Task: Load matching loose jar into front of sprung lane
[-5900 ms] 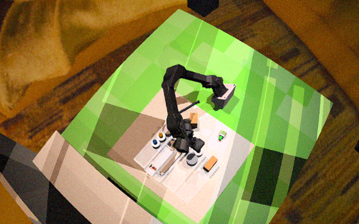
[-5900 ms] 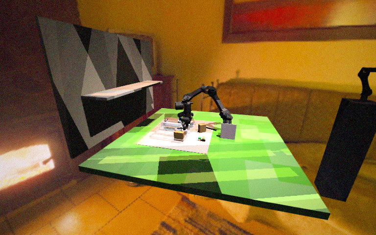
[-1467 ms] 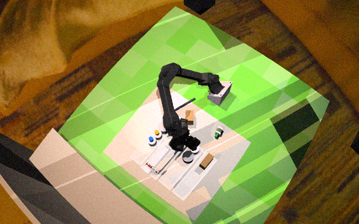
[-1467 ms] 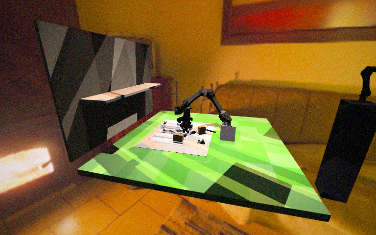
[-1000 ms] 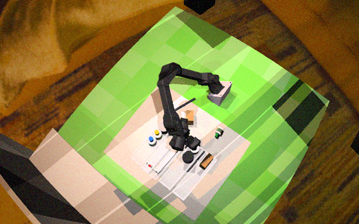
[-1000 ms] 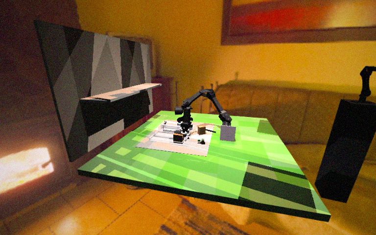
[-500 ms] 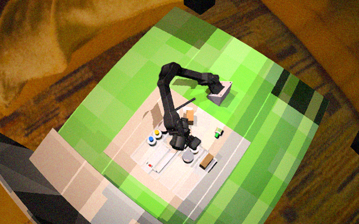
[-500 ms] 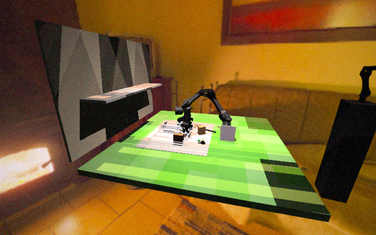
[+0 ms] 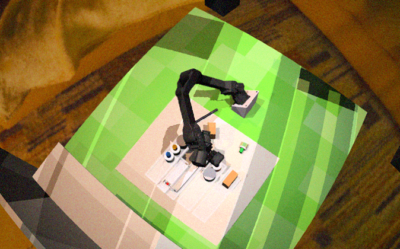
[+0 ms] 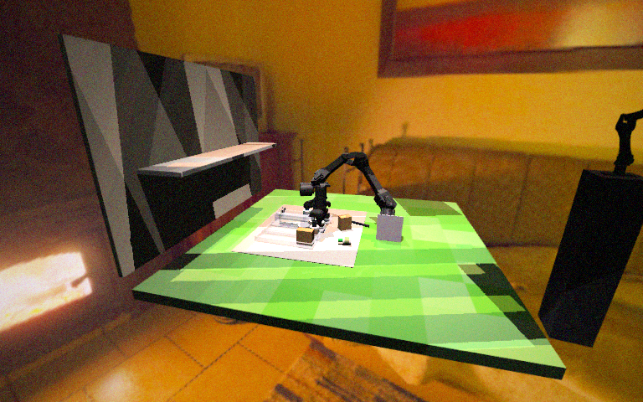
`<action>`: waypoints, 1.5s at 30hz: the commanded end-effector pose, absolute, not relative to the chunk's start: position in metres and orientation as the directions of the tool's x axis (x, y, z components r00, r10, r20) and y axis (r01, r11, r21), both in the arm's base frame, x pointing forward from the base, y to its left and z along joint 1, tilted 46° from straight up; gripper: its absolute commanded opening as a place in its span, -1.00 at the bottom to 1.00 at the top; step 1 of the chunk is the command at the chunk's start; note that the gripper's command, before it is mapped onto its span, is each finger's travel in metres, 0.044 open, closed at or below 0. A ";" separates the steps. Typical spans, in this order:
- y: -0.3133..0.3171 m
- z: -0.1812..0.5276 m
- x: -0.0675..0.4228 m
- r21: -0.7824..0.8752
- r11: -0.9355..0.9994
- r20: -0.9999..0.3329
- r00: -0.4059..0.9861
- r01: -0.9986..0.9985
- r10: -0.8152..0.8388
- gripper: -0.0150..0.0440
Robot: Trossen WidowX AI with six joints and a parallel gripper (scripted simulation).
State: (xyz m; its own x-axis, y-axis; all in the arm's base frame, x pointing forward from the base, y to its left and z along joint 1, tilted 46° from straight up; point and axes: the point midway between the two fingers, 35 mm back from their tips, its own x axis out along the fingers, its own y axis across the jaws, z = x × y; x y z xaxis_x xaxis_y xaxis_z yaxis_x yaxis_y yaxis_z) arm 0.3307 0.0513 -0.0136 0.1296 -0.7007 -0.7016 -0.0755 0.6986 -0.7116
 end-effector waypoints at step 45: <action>0.064 -0.002 0.293 -0.712 0.698 -0.701 0.130 -0.073 -0.701 0.49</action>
